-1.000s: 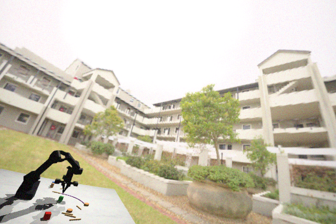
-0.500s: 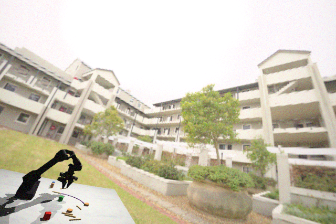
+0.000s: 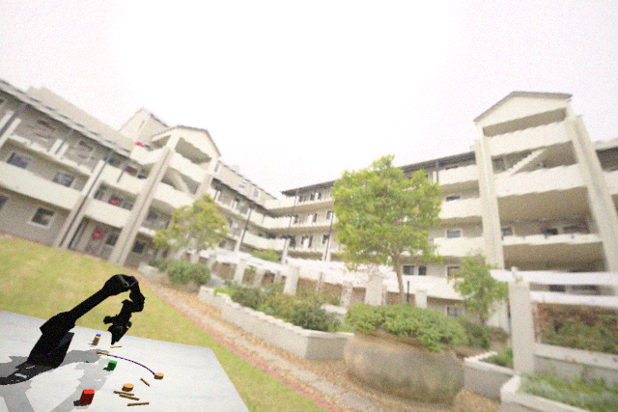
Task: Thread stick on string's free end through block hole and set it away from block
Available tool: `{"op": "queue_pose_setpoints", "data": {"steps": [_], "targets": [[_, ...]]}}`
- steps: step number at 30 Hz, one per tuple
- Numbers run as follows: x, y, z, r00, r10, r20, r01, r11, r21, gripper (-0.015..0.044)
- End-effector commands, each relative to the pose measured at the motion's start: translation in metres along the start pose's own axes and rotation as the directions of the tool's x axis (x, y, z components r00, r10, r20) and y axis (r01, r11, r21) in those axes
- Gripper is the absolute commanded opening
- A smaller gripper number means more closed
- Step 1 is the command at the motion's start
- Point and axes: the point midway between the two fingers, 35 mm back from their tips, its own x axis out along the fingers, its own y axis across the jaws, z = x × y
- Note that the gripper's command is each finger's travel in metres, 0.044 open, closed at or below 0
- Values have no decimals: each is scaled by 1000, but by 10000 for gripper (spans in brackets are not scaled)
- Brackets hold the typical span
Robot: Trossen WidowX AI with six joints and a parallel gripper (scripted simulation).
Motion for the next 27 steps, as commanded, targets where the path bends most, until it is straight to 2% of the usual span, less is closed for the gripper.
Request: {"op": "queue_pose_setpoints", "data": {"steps": [1, 5, 6, 15, 27], "targets": [[0, -1, 1, 1000, 0, 4, 1, 1000, -8, 230], [0, -1, 1, 1000, 0, 4, 1, 1000, -8, 125], [0, -1, 1, 1000, 0, 4, 1, 1000, -8, 121], [2, -1, 1, 1000, -1, 4, 1, 1000, -8, 121], [21, -1, 0, 1000, 0, 3, 0, 1000, -7, 121]]}}
